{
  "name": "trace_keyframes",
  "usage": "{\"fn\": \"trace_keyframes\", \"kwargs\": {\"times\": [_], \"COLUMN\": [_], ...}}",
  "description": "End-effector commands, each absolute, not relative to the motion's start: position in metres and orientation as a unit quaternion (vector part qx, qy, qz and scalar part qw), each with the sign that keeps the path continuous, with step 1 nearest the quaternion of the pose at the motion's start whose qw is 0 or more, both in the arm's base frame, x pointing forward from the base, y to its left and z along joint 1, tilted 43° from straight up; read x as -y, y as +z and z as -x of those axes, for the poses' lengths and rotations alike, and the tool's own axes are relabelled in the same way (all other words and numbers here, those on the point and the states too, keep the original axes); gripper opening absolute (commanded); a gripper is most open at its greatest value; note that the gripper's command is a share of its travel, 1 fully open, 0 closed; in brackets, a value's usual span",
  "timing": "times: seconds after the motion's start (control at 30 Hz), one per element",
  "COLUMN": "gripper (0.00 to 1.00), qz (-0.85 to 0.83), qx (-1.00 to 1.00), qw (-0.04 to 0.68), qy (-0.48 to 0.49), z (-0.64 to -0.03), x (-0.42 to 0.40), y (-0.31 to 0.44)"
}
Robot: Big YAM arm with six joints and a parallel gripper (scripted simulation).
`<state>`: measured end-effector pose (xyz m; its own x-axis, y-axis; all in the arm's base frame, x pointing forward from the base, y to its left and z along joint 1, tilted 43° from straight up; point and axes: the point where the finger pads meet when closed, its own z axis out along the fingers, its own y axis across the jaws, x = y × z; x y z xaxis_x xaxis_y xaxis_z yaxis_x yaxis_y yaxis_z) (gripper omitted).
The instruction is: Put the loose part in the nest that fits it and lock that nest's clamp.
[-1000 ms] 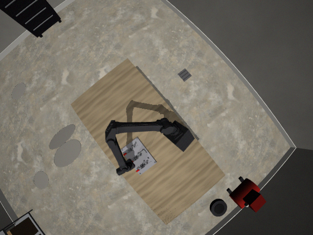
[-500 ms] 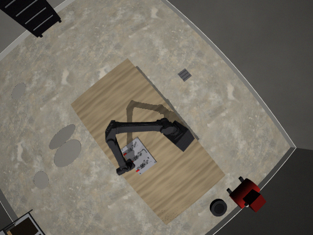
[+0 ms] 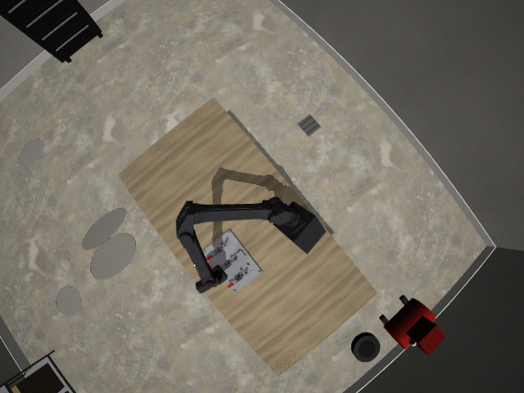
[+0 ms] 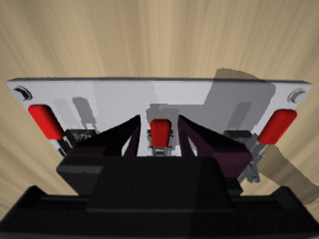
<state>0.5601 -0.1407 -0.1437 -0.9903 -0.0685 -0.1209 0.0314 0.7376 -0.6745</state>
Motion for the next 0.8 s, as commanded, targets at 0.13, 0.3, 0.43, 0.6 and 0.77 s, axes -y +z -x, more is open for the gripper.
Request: {"fn": "trace_keyframes", "kwargs": {"times": [0.13, 0.3, 0.43, 0.6, 0.77], "gripper": [0.45, 0.45, 0.45, 0.45, 0.45], "qz": [0.014, 0.014, 0.013, 0.005, 0.004], "qx": [-0.928, -0.928, -0.928, -0.930, -0.929], "qw": [0.085, 0.085, 0.088, 0.067, 0.074], "qy": [-0.362, -0.361, -0.361, -0.362, -0.362], "z": [-0.566, -0.562, -0.564, -0.553, -0.559], "x": [0.110, 0.098, 0.092, 0.108, 0.108], "y": [-0.113, -0.100, -0.092, -0.108, -0.106]}}
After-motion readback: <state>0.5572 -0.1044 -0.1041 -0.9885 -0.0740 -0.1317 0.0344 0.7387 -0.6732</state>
